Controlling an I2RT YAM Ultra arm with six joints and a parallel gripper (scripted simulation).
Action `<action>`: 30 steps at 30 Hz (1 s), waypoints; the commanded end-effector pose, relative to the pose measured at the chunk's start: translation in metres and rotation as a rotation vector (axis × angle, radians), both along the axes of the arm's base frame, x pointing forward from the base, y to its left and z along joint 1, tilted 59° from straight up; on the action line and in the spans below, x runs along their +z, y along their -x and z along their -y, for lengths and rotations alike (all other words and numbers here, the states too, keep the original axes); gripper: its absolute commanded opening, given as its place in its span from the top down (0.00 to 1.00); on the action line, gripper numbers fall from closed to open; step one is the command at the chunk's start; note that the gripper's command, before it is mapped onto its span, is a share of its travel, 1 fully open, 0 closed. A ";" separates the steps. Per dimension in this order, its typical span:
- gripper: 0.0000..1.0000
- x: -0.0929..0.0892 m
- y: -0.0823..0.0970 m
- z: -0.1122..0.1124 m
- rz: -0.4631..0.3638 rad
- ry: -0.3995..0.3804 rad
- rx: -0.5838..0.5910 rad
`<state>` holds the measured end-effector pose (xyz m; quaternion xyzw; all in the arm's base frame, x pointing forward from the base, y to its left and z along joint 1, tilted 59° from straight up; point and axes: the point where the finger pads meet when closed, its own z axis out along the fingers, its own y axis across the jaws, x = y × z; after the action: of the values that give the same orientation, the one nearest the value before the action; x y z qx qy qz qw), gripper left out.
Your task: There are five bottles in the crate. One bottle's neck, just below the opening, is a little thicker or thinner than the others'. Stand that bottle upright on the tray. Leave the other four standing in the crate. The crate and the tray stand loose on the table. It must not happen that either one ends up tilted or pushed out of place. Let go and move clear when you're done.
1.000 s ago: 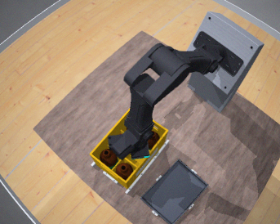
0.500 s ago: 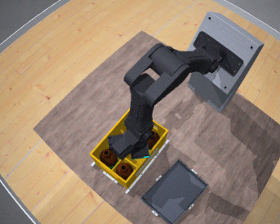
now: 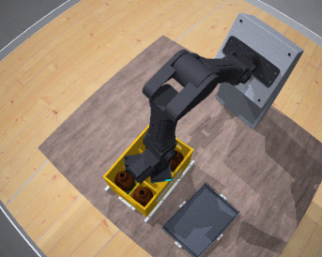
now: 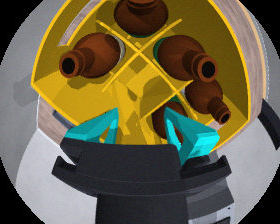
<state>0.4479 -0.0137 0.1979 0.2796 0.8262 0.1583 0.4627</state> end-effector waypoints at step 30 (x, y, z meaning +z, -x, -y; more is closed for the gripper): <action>1.00 0.023 -0.007 0.000 0.059 0.000 -0.006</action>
<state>0.4479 -0.0137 0.1979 0.2797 0.8262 0.1584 0.4627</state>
